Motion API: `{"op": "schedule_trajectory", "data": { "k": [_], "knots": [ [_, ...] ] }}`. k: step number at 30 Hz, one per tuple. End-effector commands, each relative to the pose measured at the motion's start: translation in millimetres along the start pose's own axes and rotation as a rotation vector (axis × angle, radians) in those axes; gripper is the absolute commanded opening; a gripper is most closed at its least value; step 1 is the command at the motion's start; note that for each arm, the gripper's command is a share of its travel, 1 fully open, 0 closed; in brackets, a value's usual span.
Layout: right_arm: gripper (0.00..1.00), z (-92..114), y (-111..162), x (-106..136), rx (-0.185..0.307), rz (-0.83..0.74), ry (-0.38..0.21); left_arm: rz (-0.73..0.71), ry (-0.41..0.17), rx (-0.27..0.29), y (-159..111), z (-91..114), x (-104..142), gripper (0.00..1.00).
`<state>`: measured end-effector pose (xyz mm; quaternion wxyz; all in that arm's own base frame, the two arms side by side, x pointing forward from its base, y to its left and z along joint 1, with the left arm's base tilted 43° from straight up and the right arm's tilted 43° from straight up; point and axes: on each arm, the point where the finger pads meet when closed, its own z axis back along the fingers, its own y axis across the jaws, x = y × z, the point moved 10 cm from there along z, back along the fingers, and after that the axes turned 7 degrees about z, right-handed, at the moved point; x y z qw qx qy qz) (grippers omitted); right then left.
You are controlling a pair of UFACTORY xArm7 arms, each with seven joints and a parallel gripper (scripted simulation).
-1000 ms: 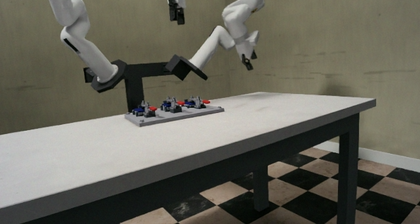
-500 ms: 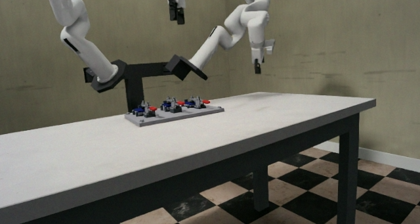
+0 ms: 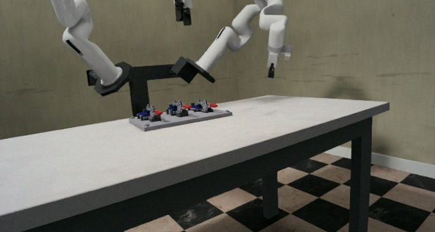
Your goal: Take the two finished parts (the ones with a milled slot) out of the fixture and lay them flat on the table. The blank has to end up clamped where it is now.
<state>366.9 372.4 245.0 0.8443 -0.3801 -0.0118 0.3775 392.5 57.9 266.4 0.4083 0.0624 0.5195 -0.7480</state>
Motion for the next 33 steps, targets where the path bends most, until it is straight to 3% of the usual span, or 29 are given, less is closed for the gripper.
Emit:
{"op": "schedule_trajectory", "data": {
  "k": [1, 29, 33],
  "knots": [
    [1.00, 3.0, 0.4, 0.1, 0.001, 0.000, -0.006, 0.008, -0.062, 0.005, -13.1, -12.3, -13.1, 1.00],
    [1.00, 3.0, 0.4, 0.1, 0.001, 0.000, -0.006, 0.081, -0.330, 0.058, -83.6, -76.2, -58.9, 1.00],
    [1.00, 3.0, 0.4, 0.1, 0.001, 0.000, -0.006, 0.088, -0.347, 0.064, -89.3, -80.7, -61.4, 1.00]
  ]
}}
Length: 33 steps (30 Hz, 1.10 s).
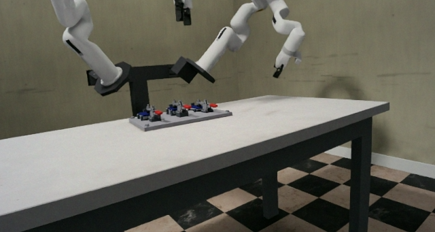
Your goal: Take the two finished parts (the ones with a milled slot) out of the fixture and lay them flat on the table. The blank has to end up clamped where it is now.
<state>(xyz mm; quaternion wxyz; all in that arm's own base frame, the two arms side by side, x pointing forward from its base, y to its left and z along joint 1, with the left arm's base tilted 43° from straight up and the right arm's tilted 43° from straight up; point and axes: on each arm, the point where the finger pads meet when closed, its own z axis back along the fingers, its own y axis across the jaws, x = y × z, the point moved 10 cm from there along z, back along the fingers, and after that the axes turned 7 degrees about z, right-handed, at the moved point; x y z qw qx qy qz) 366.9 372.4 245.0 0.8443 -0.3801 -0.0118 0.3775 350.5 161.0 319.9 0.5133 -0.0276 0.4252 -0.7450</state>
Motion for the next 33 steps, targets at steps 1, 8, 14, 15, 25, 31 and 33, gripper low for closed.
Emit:
{"op": "schedule_trajectory", "data": {
  "k": [1, 8, 14, 15, 25, 31, 33],
  "knots": [
    [1.00, 3.0, 0.4, 0.1, 0.001, 0.000, -0.006, 0.019, -0.052, 0.024, -17.8, -8.0, -13.4, 1.00],
    [1.00, -24.3, 7.5, 8.8, 0.000, -0.139, -0.009, 0.044, -0.105, 0.051, -38.2, -18.3, -26.2, 1.00],
    [1.00, -44.6, 12.8, 13.9, 0.001, -0.242, -0.011, 0.070, -0.150, 0.079, -57.8, -27.7, -36.8, 1.00],
    [1.00, -48.4, 13.8, 14.7, 0.001, -0.261, -0.011, 0.074, -0.157, 0.083, -61.1, -29.2, -38.4, 1.00],
    [1.00, -84.8, 23.7, 20.6, 0.006, -0.440, -0.013, 0.119, -0.217, 0.133, -94.0, -43.4, -52.4, 1.00],
    [1.00, -107.9, 30.1, 22.6, 0.010, -0.554, -0.013, 0.150, -0.247, 0.166, -115.5, -51.8, -59.5, 1.00],
    [1.00, -111.8, 31.2, 22.8, 0.011, -0.573, -0.013, 0.155, -0.252, 0.172, -119.1, -53.2, -60.6, 1.00]
  ]
}}
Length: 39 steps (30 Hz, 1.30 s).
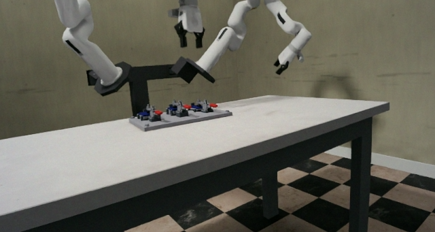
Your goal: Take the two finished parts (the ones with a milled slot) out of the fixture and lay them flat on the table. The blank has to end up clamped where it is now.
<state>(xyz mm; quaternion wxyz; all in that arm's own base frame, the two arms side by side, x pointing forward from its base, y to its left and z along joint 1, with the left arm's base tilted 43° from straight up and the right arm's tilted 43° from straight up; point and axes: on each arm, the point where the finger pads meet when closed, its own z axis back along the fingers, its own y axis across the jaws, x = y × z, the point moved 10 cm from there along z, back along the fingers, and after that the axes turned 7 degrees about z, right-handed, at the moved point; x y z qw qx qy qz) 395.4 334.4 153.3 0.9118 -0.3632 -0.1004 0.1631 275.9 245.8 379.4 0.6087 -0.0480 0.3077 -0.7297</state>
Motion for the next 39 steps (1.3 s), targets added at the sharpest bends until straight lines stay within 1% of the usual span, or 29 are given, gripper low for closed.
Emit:
{"op": "schedule_trajectory", "data": {
  "k": [1, 2, 14, 16, 18, 19, 33, 35, 36, 39],
  "knots": [
    [1.00, -13.9, 5.9, -0.3, 0.007, -0.087, -0.014, 0.019, -0.018, 0.026, -14.4, -0.4, -8.0, 1.00],
    [1.00, -25.4, 8.9, -1.5, 0.009, -0.143, -0.012, 0.034, -0.031, 0.043, -24.9, -1.8, -12.9, 1.00],
    [1.00, -68.2, 18.5, -8.9, 0.020, -0.353, -0.003, 0.094, -0.066, 0.114, -67.6, -6.3, -29.2, 1.00],
    [1.00, -68.9, 18.7, -9.0, 0.020, -0.357, -0.003, 0.105, -0.070, 0.126, -75.1, -6.9, -31.5, 1.00],
    [1.00, -68.9, 18.7, -9.0, 0.020, -0.357, -0.003, 0.105, -0.070, 0.126, -75.1, -6.9, -31.5, 1.00],
    [1.00, -68.9, 18.7, -9.0, 0.020, -0.357, -0.003, 0.121, -0.075, 0.144, -86.2, -7.8, -34.6, 1.00],
    [1.00, -68.9, 18.7, -9.0, 0.020, -0.357, -0.003, 0.194, -0.078, 0.222, -137.2, -10.0, -44.2, 1.00],
    [1.00, -68.9, 18.7, -9.0, 0.020, -0.357, -0.003, 0.194, -0.078, 0.222, -137.2, -10.0, -44.2, 1.00],
    [1.00, -68.9, 18.7, -9.0, 0.020, -0.357, -0.003, 0.211, -0.075, 0.238, -148.3, -10.1, -45.4, 1.00],
    [1.00, -68.9, 18.7, -9.0, 0.020, -0.357, -0.003, 0.224, -0.072, 0.251, -157.3, -10.1, -46.1, 1.00]
  ]
}}
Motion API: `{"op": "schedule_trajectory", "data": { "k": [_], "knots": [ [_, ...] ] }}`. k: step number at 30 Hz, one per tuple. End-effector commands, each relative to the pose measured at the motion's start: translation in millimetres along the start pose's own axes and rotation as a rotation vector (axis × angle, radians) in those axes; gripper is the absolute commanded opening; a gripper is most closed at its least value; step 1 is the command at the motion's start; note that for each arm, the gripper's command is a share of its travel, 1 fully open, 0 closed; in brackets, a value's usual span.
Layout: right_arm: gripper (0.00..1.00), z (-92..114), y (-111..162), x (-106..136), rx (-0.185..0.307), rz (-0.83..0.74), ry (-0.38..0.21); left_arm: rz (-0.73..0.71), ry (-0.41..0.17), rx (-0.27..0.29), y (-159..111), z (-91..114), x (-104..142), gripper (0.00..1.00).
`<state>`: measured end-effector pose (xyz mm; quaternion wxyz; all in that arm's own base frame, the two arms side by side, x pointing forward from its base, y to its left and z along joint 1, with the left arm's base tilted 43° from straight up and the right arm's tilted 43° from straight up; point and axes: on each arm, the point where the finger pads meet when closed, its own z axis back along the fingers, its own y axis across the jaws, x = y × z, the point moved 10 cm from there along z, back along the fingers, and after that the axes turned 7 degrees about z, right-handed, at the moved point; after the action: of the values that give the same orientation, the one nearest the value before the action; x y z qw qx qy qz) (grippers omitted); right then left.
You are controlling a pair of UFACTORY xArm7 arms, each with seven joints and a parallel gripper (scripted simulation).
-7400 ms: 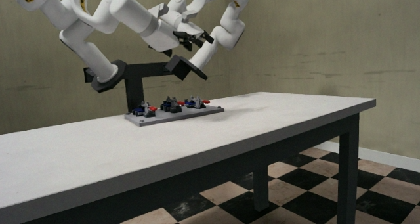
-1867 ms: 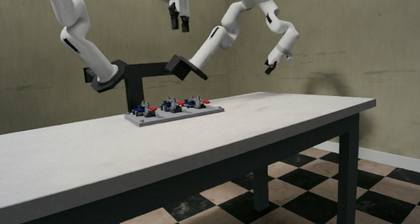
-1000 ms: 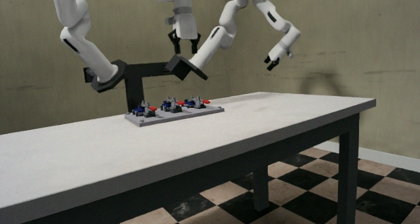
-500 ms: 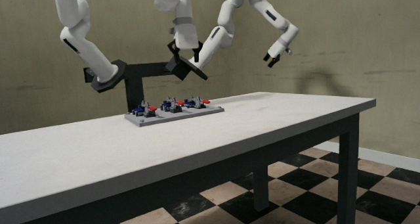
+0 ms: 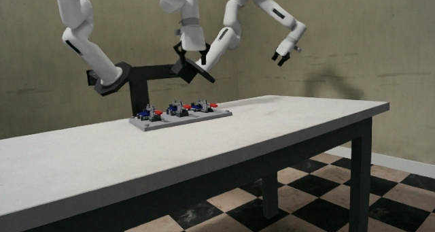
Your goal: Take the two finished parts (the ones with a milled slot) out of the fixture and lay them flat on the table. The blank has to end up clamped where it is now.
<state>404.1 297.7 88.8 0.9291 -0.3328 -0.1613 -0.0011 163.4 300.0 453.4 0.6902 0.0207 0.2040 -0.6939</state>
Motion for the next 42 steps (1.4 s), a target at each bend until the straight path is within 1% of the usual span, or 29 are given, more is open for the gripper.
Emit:
{"op": "schedule_trajectory", "data": {
  "k": [1, 11, 13, 14, 28, 30, 31, 42],
  "knots": [
    [1.00, 3.0, 1.2, 0.3, 0.005, 0.000, -0.004, 0.031, 0.010, 0.036, -21.3, 6.9, -6.7, 1.00],
    [1.00, 3.0, 1.2, 0.3, 0.005, 0.000, -0.004, 0.081, 0.035, 0.089, -56.4, 16.5, -13.5, 1.00],
    [1.00, 3.0, 1.2, 0.3, 0.005, 0.000, -0.004, 0.081, 0.035, 0.089, -56.4, 16.5, -13.5, 1.00],
    [1.00, 3.0, 1.2, 0.3, 0.005, 0.000, -0.004, 0.096, 0.045, 0.103, -66.6, 19.5, -14.8, 1.00],
    [1.00, 3.0, 1.2, 0.3, 0.005, 0.000, -0.004, 0.158, 0.103, 0.158, -111.9, 34.8, -16.4, 1.00],
    [1.00, 3.0, 1.2, 0.3, 0.005, 0.000, -0.004, 0.158, 0.103, 0.158, -111.9, 34.8, -16.4, 1.00],
    [1.00, 3.0, 1.2, 0.3, 0.005, 0.000, -0.004, 0.171, 0.119, 0.168, -121.6, 38.5, -15.9, 1.00],
    [1.00, 3.0, 1.2, 0.3, 0.005, 0.000, -0.004, 0.215, 0.180, 0.197, -154.6, 52.2, -11.5, 1.00]
  ]
}}
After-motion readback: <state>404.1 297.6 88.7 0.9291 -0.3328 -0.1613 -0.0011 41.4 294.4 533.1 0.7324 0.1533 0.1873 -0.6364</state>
